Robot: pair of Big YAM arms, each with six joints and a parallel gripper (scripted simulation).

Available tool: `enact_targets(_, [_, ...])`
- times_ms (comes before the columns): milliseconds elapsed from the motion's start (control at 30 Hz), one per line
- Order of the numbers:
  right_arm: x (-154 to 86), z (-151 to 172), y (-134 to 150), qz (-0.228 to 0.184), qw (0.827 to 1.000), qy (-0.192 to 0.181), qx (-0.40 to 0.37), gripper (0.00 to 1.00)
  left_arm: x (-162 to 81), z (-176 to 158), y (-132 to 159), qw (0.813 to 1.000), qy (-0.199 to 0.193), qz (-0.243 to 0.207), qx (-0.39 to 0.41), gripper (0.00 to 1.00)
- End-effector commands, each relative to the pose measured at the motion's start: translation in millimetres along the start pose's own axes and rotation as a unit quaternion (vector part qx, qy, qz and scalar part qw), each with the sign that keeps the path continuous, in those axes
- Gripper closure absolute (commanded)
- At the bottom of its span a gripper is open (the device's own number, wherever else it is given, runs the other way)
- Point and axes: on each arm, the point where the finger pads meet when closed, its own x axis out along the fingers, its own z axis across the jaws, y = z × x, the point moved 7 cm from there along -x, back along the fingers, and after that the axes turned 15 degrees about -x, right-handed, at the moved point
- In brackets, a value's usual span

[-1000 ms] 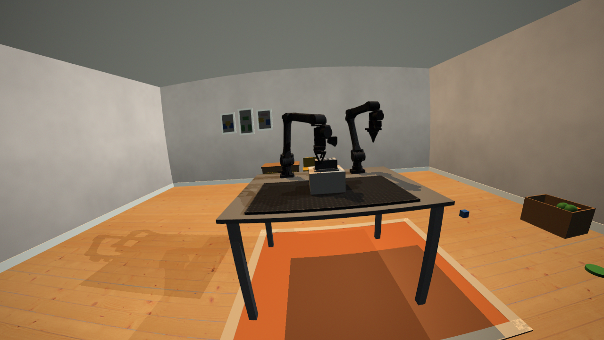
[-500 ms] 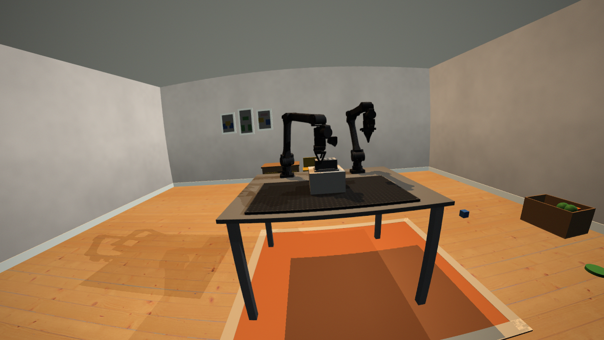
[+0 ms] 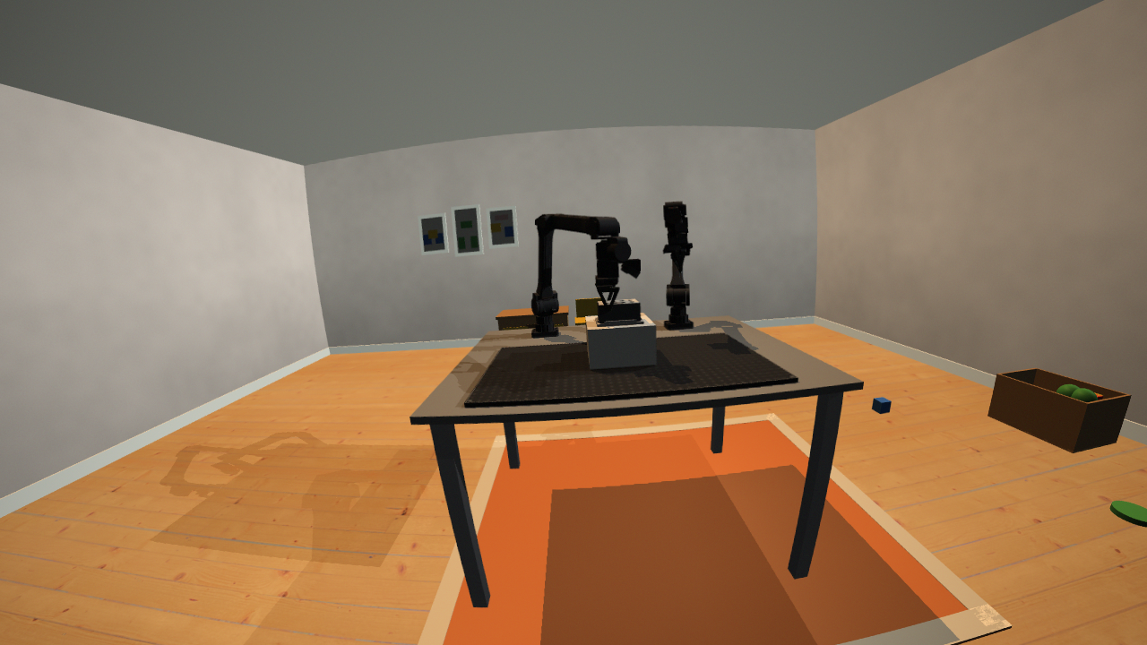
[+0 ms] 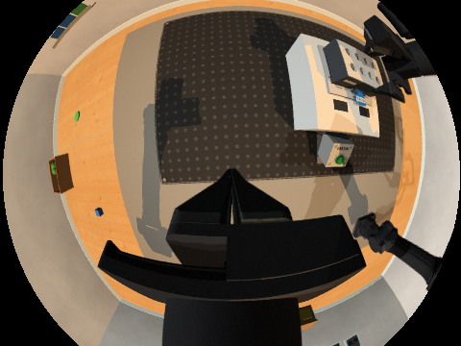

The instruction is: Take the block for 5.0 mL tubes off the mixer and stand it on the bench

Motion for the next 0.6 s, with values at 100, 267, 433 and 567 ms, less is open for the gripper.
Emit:
enact_targets(100, [-5.1,3.9,-3.7,-0.001,1.000,0.003,-0.003,1.00,-13.3,-26.6,12.1,0.995,0.029,-0.081,-0.040,1.00])
enact_targets(267, [-5.1,3.9,-3.7,-0.001,1.000,0.003,-0.003,1.00,-6.6,-44.4,23.8,0.993,0.034,-0.107,-0.036,1.00])
enact_targets(433, [-5.1,3.9,-3.7,-0.001,1.000,0.003,-0.003,1.00,-9.6,-71.5,34.8,0.988,0.047,-0.144,-0.039,1.00])
enact_targets(567, [-5.1,3.9,-3.7,-0.001,1.000,0.003,-0.003,1.00,-1.5,-89.1,49.1,0.982,0.052,-0.178,-0.039,1.00])
